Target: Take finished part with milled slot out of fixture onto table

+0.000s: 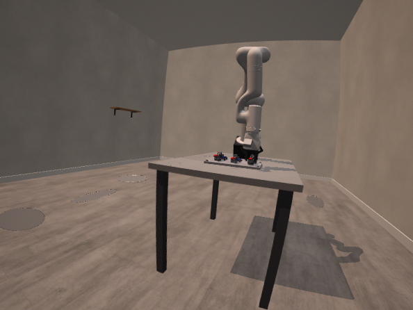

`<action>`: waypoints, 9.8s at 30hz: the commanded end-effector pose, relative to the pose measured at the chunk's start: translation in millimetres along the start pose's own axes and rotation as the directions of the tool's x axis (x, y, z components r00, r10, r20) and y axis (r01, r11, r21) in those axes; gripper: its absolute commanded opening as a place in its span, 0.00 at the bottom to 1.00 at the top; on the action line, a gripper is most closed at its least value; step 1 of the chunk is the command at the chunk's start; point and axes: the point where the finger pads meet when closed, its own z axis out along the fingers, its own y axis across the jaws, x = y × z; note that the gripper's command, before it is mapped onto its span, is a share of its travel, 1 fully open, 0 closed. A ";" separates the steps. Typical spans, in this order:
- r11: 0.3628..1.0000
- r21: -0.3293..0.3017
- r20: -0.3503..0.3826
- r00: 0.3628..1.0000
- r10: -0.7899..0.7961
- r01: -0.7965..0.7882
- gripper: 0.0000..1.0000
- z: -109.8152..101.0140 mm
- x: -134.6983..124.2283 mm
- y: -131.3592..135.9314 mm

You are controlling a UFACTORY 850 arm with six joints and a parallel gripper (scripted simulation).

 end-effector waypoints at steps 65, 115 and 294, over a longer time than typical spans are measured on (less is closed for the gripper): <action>1.000 0.000 -0.001 1.000 0.000 0.000 0.00 -1.3 0.3 -0.1; 1.000 0.000 -0.001 1.000 0.000 0.000 0.00 -24.9 -17.3 -0.1; 1.000 0.000 -0.002 1.000 0.000 0.000 0.47 -79.8 -52.0 0.0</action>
